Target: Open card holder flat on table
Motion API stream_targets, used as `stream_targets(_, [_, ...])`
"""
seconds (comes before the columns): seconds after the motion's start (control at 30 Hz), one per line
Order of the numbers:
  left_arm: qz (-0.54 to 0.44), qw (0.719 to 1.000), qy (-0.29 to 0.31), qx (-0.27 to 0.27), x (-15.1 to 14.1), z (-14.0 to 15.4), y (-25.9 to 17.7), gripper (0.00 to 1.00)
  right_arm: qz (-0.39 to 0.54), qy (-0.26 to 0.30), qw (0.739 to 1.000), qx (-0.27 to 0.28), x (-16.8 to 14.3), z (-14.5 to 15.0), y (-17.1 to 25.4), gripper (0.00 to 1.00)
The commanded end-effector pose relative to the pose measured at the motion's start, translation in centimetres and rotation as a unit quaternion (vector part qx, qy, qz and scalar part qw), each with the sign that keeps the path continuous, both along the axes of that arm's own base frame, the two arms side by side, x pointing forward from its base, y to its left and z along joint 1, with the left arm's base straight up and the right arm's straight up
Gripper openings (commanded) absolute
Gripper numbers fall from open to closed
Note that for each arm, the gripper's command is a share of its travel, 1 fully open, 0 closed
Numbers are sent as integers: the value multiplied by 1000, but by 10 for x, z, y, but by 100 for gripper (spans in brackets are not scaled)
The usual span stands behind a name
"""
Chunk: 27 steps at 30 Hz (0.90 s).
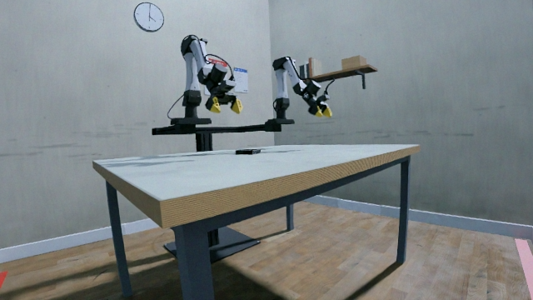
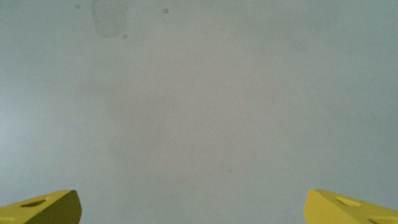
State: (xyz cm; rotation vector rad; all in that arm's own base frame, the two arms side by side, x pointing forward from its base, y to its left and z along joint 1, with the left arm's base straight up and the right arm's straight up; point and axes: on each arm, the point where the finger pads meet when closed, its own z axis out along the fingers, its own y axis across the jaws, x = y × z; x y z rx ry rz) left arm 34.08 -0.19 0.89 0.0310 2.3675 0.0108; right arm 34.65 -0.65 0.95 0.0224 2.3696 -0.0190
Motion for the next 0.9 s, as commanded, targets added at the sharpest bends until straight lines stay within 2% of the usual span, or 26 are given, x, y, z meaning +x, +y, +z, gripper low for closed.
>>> stream_targets(0.0, [-1, 1000, -9, -1, 4, 5, -1, 100, 1, -10, 1000, -1, 4, 6, 1, 100])
stream_targets(0.6, [-7, 1000, -4, -1, 2, 4, -3, 100, -3, -6, 1000, -1, 3, 4, 0, 100])
stream_targets(0.77, [-93, 995, 25, 6, -6, 0, -24, 100, -23, 13, 1000, -1, -11, -2, 3, 100])
stream_targets(0.87, [-192, 980, 52, 9, -19, -3, -48, 100, -35, 31, 999, 0, -23, -7, 13, 100])
